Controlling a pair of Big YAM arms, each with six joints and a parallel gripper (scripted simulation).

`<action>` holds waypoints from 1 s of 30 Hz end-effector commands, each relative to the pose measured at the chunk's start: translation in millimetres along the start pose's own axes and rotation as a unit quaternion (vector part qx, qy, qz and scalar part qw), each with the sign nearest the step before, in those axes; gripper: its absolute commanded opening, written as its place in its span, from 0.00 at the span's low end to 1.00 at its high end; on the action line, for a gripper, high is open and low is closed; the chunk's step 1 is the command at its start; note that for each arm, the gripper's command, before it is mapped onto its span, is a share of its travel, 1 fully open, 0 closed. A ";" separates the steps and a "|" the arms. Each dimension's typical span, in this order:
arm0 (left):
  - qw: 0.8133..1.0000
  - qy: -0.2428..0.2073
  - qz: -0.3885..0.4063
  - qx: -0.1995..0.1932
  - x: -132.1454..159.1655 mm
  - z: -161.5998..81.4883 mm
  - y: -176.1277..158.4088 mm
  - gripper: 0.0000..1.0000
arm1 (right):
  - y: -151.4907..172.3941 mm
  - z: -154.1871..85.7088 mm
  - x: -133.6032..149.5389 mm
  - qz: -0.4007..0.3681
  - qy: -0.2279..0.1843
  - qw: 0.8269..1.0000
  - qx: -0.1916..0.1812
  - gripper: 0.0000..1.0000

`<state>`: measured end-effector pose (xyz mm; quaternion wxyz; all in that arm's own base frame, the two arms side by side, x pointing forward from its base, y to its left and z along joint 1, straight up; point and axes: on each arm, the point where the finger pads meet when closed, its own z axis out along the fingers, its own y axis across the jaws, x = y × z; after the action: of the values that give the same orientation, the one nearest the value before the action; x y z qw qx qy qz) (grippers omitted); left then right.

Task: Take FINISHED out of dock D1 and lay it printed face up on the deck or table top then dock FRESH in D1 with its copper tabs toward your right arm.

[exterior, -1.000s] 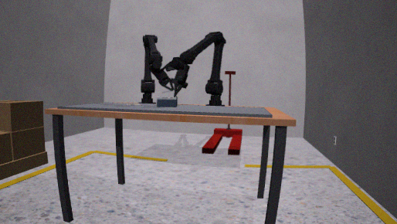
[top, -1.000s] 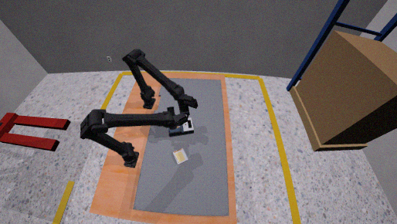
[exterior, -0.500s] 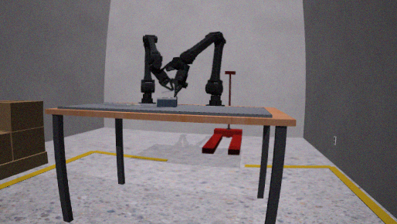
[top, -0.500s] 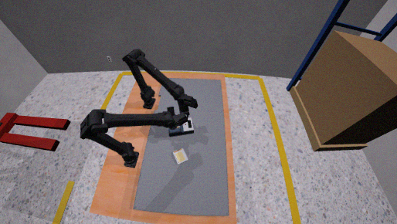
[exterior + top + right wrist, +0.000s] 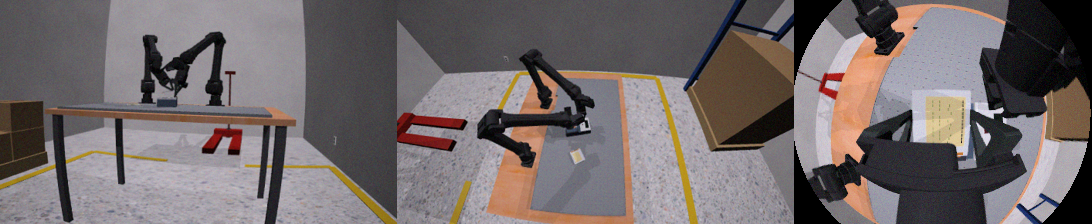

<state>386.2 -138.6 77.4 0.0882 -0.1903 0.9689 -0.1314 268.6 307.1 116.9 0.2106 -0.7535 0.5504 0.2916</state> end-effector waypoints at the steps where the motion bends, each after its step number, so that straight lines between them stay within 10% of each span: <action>1: 1.000 -0.022 0.005 0.016 -17.3 -21.2 -12.9 0.00 | -2.9 -1.2 -2.3 -0.006 -0.003 1.000 0.006 0.00; 30: 0.999 -0.031 0.007 0.023 -21.3 -27.5 -15.7 0.00 | -2.9 -1.2 -2.3 -0.006 -0.003 1.000 0.006 0.00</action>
<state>386.4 -138.6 79.7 0.0908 -0.1899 0.9686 -0.1327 268.6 307.1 116.9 0.2106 -0.7535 0.5504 0.2916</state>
